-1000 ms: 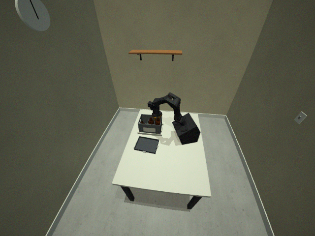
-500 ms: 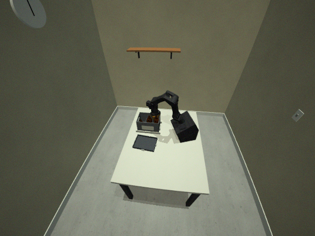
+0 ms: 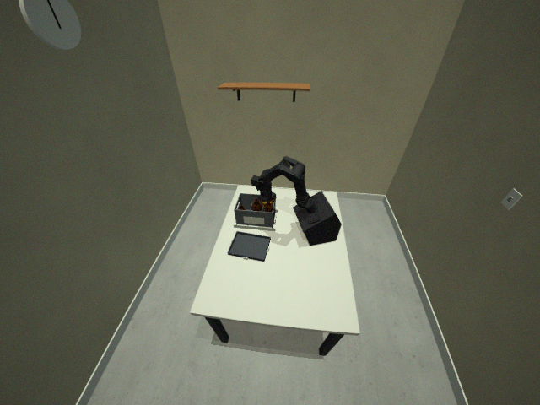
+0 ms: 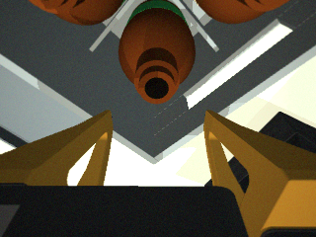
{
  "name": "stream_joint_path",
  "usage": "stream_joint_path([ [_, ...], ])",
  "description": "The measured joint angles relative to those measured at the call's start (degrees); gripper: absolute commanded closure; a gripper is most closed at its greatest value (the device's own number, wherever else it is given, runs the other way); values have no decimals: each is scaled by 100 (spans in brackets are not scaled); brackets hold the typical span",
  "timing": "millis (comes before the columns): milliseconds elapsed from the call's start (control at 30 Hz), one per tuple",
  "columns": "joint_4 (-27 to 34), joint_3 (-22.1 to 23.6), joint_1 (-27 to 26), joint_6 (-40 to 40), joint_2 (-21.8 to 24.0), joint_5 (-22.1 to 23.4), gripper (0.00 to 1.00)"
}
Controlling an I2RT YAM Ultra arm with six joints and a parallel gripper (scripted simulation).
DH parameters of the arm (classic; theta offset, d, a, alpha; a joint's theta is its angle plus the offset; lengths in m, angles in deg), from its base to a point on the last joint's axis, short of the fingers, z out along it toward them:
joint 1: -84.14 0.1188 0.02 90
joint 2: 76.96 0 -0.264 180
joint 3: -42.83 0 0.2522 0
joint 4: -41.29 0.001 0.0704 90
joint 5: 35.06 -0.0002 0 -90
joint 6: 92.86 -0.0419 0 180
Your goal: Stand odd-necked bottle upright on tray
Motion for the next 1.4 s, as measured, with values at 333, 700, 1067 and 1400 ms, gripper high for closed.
stream_joint_path([
  [333, -234, 83, 74, -79, -96, -31, 39],
  [700, -330, 83, 85, -105, -98, -44, 39],
  [1067, -341, 83, 85, -105, -98, -46, 39],
  [1400, -341, 83, 85, -105, -98, -46, 39],
])
